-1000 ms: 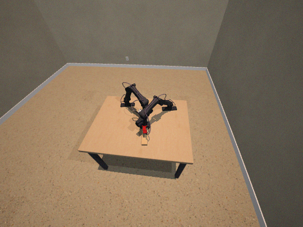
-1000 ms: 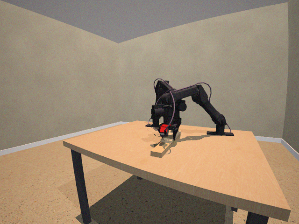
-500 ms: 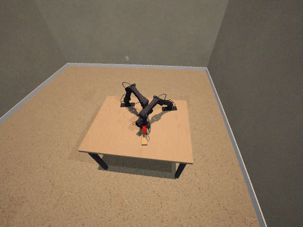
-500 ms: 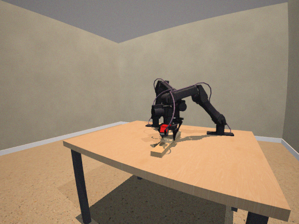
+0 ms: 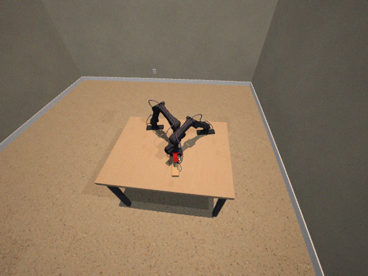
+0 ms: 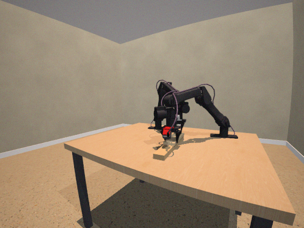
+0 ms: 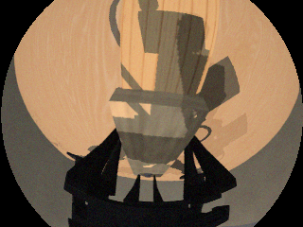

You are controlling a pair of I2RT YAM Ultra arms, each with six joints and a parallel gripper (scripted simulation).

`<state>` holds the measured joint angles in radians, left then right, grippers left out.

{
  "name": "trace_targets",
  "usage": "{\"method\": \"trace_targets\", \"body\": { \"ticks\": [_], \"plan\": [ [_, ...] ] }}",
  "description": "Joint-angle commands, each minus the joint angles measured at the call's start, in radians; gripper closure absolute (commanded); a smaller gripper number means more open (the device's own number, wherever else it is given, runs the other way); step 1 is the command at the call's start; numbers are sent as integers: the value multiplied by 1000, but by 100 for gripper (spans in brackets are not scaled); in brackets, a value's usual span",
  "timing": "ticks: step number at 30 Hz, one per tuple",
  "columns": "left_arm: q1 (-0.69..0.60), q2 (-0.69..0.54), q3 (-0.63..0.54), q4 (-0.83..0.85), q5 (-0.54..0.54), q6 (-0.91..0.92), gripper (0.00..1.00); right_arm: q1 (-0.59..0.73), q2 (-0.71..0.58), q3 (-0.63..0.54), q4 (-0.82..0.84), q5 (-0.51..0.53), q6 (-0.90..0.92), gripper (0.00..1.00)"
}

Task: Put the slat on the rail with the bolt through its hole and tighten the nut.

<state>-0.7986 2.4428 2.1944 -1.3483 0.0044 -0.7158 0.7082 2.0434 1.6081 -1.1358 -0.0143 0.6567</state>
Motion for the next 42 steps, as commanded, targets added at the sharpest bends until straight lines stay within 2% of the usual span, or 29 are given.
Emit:
{"method": "trace_targets", "body": {
  "ticks": [1, 13, 15, 16, 30, 32, 33, 37, 42],
  "plan": [
    [0, -10, 4, 0, 0, 0, 28, 4, -12, 9, -8, 15, -250, 66],
    [0, -10, 4, 0, 0, 0, 28, 5, -14, 10, -10, 18, -807, 66],
    [0, -10, 4, 0, 0, 0, 28, 5, -14, 10, -10, 18, -807, 66],
    [0, -10, 4, 0, 0, 0, 28, 5, -15, 10, -10, 19, -925, 66],
    [0, -10, 4, 0, 0, 0, 28, 7, -17, 11, -13, 25, -1568, 66],
    [0, -10, 4, 0, 0, 0, 28, 7, -17, 11, -13, 25, -1568, 66],
    [0, -10, 4, 0, 0, 0, 28, 7, -17, 11, -13, 26, -1685, 66],
    [0, -10, 4, 0, 0, 0, 28, 6, -18, 11, -13, 25, -1866, 66],
    [0, -10, 4, 0, 0, 0, 28, 2, -17, 12, -15, 16, -1907, 66]
  ]
}}
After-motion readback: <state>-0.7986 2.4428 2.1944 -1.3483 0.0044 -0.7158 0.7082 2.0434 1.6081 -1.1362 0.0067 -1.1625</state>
